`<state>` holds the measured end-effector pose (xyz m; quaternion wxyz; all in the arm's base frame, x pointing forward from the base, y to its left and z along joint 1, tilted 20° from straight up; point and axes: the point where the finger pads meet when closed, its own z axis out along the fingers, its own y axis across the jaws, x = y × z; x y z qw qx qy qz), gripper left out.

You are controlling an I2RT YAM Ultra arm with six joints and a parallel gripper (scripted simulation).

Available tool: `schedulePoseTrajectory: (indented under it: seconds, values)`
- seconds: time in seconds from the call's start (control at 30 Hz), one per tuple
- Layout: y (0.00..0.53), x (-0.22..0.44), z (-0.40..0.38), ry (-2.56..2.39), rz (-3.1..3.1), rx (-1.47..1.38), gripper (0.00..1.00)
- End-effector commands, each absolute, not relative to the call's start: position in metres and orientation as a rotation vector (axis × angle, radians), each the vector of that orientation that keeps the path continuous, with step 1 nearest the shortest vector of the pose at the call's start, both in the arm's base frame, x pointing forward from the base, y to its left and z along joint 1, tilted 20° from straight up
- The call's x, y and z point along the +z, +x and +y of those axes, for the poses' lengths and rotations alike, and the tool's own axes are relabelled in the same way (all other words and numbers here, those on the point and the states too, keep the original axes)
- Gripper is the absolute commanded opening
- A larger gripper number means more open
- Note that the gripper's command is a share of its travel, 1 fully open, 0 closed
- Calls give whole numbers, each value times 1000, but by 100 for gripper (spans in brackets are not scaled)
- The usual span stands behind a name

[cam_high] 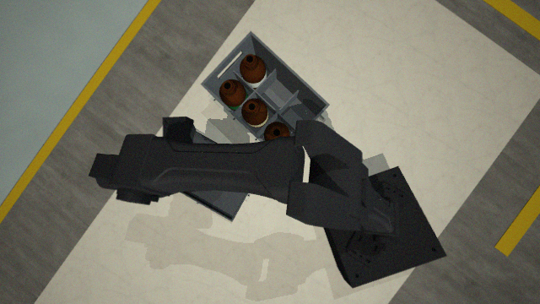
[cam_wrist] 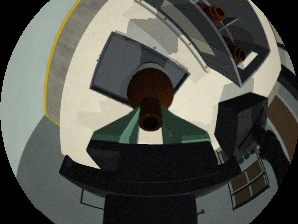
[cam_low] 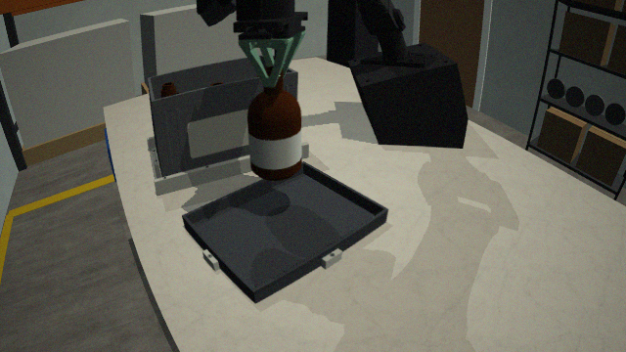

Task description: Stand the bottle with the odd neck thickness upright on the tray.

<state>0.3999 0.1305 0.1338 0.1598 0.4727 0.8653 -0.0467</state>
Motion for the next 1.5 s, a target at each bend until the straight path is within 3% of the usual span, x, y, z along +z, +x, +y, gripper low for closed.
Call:
schedulePoseTrajectory:
  seconds: [0.0,0.47,1.47]
  values:
    - [409,163,146,1319,2412,-16,0]
    - [421,131,157,1321,2433,-57,0]
    - [429,127,167,1318,2424,-35,0]
